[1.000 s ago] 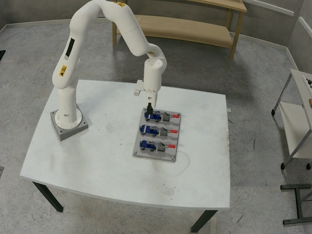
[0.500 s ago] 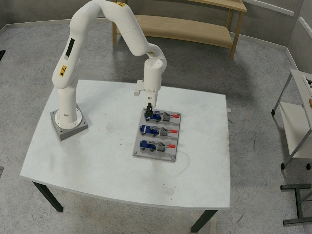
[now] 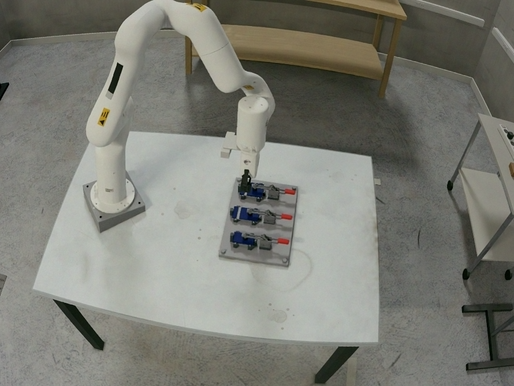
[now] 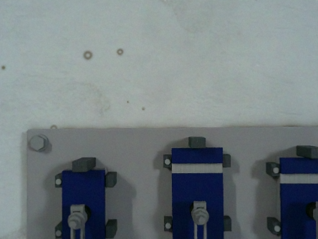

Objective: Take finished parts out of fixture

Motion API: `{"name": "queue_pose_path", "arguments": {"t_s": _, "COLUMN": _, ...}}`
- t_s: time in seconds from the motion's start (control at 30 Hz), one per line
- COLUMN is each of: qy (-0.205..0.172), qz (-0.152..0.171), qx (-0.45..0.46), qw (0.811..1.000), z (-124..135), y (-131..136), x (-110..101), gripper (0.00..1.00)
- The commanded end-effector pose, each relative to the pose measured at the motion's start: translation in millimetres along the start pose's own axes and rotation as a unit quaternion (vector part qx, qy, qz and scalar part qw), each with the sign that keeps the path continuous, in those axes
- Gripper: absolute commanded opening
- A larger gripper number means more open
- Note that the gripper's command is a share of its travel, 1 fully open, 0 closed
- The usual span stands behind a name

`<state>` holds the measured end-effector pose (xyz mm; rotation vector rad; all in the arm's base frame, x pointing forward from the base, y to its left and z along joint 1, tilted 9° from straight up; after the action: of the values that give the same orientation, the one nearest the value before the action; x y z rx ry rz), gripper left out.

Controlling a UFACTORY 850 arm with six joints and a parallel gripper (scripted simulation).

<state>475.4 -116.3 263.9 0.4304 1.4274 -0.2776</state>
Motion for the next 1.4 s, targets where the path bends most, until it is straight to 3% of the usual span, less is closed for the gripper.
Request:
{"name": "queue_pose_path", "arguments": {"t_s": 0.0, "qy": -0.001, "qz": 0.000, "qx": 0.000, "qw": 1.000, "z": 0.6, "y": 0.1, "x": -0.6, "gripper": 1.00}}
{"name": "queue_pose_path", "arguments": {"t_s": 0.27, "qy": -0.001, "qz": 0.000, "qx": 0.000, "qw": 1.000, "z": 0.6, "y": 0.1, "x": -0.6, "gripper": 1.00}}
{"name": "queue_pose_path", "arguments": {"t_s": 0.3, "qy": -0.001, "qz": 0.000, "qx": 0.000, "qw": 1.000, "z": 0.6, "y": 0.1, "x": -0.6, "gripper": 0.48}}
{"name": "queue_pose_path", "arguments": {"t_s": 1.37, "qy": -0.001, "qz": 0.000, "qx": 0.000, "qw": 1.000, "z": 0.6, "y": 0.1, "x": -0.6, "gripper": 0.48}}
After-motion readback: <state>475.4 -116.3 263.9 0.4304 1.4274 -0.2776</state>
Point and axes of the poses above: the point where the finger pads meet when closed, its own x axis out along the fingers, its own y axis across the jaws, z = x × y, the point moved 4 cm from there along -x, back along the fingers, and after that the axes turned 12 degrees about x, right-handed, at the moved point
